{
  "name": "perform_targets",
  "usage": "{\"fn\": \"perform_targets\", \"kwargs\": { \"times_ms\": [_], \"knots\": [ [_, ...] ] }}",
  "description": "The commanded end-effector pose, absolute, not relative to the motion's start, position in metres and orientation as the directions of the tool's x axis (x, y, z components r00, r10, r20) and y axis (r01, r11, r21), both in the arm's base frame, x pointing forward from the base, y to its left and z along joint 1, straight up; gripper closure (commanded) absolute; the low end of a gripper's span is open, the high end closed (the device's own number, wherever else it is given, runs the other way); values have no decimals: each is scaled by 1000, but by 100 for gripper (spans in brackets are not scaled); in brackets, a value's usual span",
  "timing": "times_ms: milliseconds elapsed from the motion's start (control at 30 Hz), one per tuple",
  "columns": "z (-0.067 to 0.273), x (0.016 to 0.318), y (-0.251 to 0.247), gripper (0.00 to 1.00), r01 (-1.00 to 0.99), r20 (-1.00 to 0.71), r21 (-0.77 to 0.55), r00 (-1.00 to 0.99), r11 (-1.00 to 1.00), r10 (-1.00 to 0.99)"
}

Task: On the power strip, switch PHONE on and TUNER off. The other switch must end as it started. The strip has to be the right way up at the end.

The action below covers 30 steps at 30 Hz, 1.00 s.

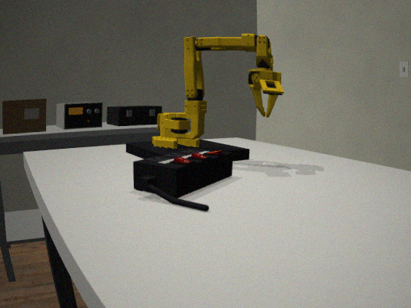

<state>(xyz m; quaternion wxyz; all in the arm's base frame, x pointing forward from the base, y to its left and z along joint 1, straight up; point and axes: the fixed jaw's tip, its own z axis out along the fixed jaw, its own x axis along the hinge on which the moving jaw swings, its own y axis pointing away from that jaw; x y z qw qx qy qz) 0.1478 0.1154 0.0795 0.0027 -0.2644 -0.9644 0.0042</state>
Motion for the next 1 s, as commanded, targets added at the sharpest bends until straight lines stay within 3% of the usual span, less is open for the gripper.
{"fn": "perform_targets", "kwargs": {
  "times_ms": [0,967],
  "knots": [
    [82,146,117,100,510,0,0,-860,860,510],
    [82,146,117,100,516,0,0,-857,857,516]
  ]
}}
